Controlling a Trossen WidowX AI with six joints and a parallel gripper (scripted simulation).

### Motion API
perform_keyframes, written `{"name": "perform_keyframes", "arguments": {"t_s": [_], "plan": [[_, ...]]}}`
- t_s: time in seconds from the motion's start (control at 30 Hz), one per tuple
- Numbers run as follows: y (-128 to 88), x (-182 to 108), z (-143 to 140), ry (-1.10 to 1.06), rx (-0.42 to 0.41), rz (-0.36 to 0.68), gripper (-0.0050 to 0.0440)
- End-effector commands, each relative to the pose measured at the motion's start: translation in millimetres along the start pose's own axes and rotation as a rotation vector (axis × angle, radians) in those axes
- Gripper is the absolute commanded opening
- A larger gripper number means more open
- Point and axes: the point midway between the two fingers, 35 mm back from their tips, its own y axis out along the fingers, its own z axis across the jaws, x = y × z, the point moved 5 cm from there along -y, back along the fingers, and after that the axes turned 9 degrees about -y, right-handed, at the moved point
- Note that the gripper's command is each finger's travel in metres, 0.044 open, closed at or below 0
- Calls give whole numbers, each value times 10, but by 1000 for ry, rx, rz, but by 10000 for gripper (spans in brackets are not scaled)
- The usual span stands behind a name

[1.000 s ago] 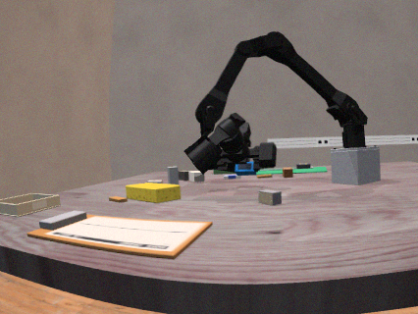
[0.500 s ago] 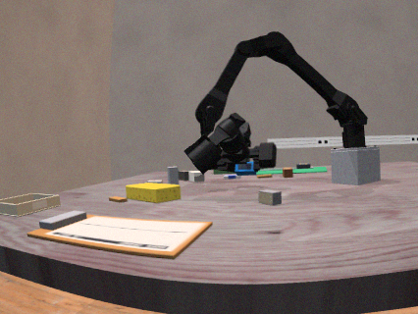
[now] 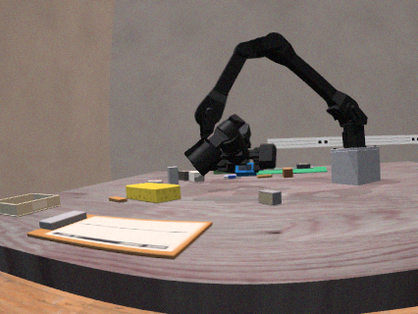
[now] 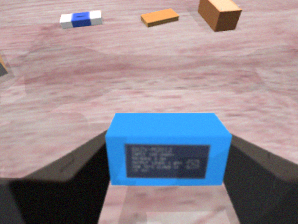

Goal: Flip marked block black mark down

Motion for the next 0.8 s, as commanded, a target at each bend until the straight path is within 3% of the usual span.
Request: {"name": "perform_keyframes", "arguments": {"t_s": [0.0,0.77], "plan": [[-34,28,46,23,4,9,-50],[54,-119,78,21,2,9,-50]]}}
